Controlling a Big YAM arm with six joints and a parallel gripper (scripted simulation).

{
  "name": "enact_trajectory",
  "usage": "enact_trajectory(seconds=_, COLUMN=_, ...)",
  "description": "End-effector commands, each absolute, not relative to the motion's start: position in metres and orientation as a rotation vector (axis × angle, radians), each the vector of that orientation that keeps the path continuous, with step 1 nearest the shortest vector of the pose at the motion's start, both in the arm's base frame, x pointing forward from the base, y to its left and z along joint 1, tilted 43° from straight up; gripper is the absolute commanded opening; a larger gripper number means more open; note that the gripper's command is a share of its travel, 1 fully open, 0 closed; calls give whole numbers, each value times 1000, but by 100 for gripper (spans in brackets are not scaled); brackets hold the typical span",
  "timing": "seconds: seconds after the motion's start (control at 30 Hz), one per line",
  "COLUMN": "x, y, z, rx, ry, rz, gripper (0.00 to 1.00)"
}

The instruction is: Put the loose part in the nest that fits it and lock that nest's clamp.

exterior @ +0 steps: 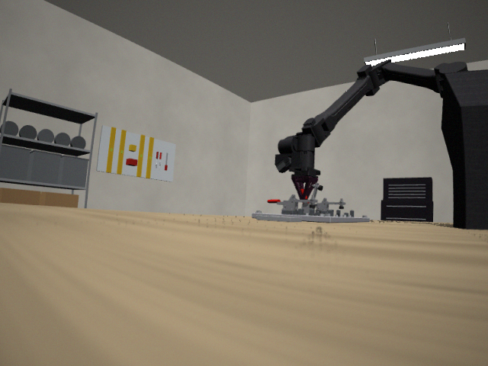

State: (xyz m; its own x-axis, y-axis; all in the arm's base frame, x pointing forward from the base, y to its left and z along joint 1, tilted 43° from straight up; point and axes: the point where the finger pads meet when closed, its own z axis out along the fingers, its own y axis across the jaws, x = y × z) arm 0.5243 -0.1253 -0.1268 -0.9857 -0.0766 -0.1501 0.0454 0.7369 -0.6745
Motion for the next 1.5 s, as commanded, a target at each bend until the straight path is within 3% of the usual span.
enact_trajectory(seconds=0.0, x=510, y=-135, z=-130, rx=-7, ry=2792, rz=-1085, gripper=0)
enact_trajectory(seconds=1.47, x=503, y=-136, z=-123, rx=5, ry=2785, rz=-1087, gripper=0)
